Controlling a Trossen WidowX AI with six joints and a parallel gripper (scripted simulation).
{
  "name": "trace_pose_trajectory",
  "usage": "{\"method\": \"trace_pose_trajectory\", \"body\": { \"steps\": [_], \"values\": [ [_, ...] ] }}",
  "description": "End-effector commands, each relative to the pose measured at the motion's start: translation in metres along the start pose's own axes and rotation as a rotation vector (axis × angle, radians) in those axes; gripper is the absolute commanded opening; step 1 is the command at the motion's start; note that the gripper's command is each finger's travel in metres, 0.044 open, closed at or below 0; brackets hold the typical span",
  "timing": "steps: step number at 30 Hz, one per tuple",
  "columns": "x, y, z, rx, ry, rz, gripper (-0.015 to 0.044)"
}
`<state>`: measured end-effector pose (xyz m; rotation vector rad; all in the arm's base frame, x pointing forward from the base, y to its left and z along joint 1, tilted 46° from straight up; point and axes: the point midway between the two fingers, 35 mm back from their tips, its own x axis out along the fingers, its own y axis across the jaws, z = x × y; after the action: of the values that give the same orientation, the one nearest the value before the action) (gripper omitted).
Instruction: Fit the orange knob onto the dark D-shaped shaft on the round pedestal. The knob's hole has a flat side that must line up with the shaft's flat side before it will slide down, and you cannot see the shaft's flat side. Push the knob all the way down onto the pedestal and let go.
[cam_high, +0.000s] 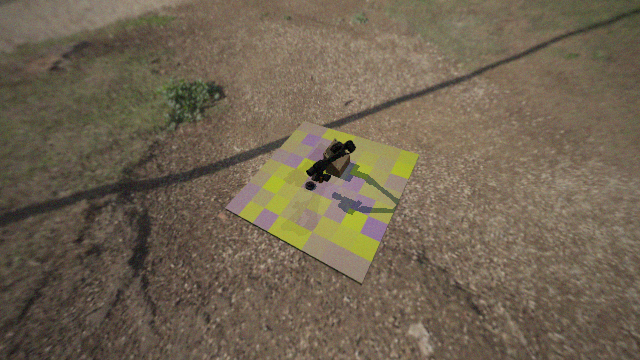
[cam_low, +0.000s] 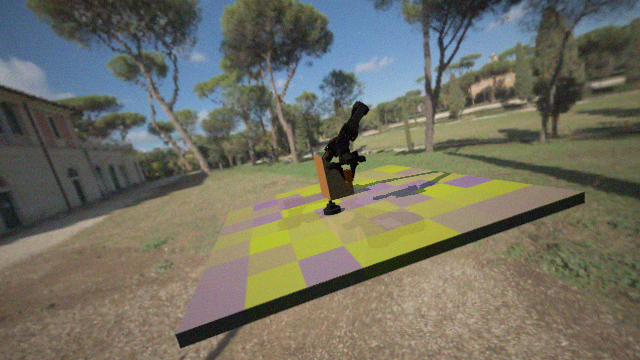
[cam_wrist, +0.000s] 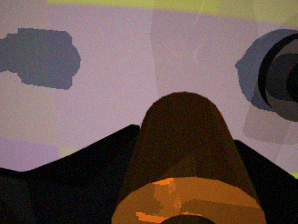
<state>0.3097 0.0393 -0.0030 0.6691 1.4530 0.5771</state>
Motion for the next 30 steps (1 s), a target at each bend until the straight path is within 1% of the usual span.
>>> {"method": "trace_pose_trajectory", "body": {
  "steps": [1,30],
  "values": [
    [0.004,-0.015,0.005,-0.002,0.000,-0.005,0.0000],
    [0.030,-0.103,0.018,-0.005,0.000,-0.002,0.0000]
  ]
}}
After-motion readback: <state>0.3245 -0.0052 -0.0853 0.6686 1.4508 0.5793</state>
